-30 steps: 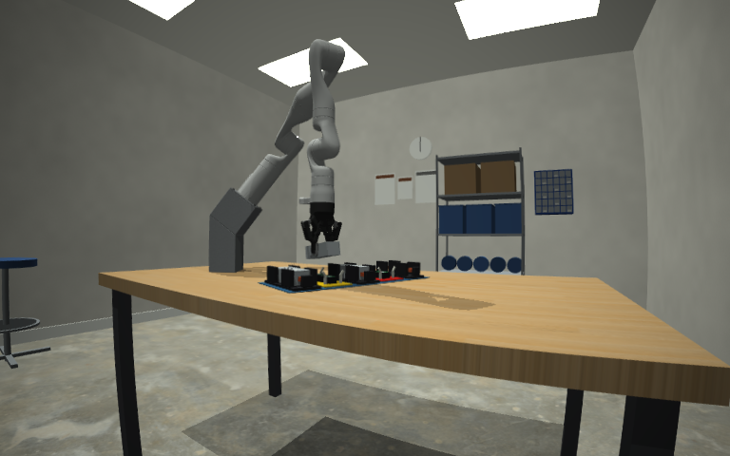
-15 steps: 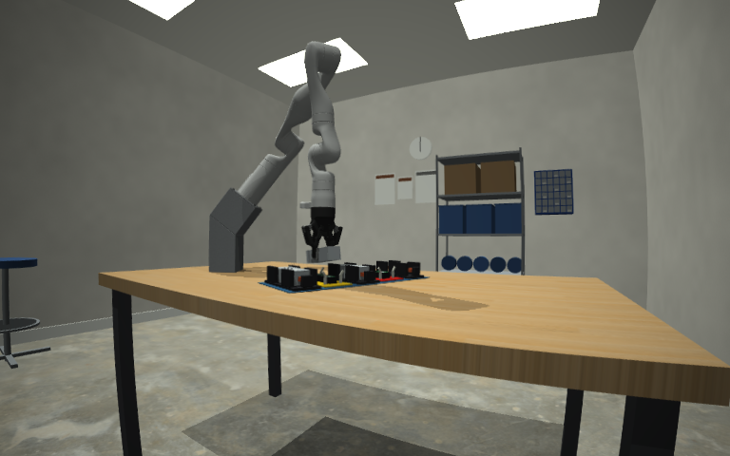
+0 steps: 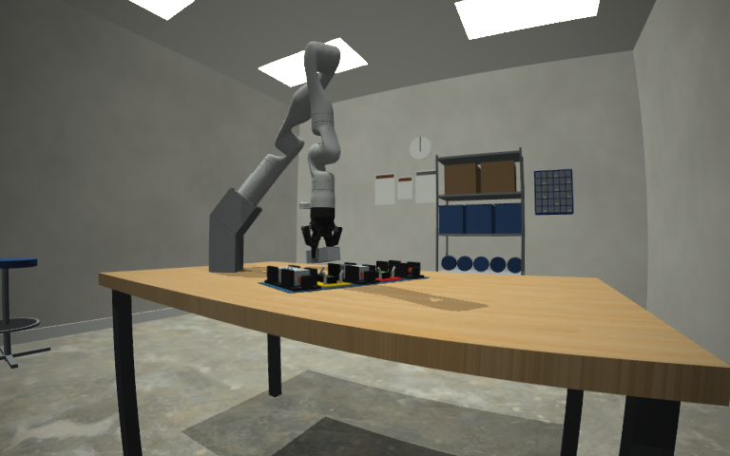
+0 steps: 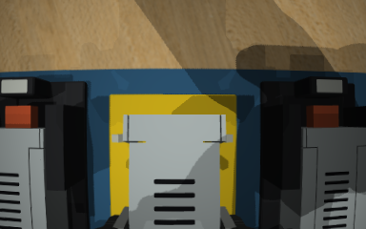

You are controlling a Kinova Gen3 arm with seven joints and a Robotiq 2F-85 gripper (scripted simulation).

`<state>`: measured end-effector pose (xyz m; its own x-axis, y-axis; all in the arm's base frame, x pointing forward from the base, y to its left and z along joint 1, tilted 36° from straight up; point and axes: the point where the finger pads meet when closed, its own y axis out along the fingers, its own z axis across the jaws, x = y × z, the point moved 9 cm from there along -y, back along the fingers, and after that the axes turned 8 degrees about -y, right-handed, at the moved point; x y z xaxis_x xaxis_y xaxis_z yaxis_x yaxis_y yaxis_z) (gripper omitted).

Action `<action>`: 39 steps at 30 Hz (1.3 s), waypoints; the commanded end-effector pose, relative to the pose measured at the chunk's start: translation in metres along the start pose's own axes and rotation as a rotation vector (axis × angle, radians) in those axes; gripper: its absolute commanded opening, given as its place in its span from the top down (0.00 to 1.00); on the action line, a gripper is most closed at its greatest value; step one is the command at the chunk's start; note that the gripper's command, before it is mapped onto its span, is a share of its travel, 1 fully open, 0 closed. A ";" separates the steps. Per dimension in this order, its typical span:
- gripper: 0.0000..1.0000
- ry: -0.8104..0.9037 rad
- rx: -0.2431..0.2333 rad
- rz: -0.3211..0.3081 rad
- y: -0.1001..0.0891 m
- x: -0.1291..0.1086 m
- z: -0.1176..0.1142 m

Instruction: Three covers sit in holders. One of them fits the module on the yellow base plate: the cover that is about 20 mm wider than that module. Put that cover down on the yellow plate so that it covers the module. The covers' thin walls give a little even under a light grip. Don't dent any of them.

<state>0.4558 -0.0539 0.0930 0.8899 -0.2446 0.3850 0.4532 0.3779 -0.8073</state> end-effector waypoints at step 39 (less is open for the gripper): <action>1.00 -0.004 -0.002 -0.003 0.015 0.001 -0.001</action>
<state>0.4625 -0.0484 0.0812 0.8901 -0.2408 0.3869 0.4532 0.3774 -0.8076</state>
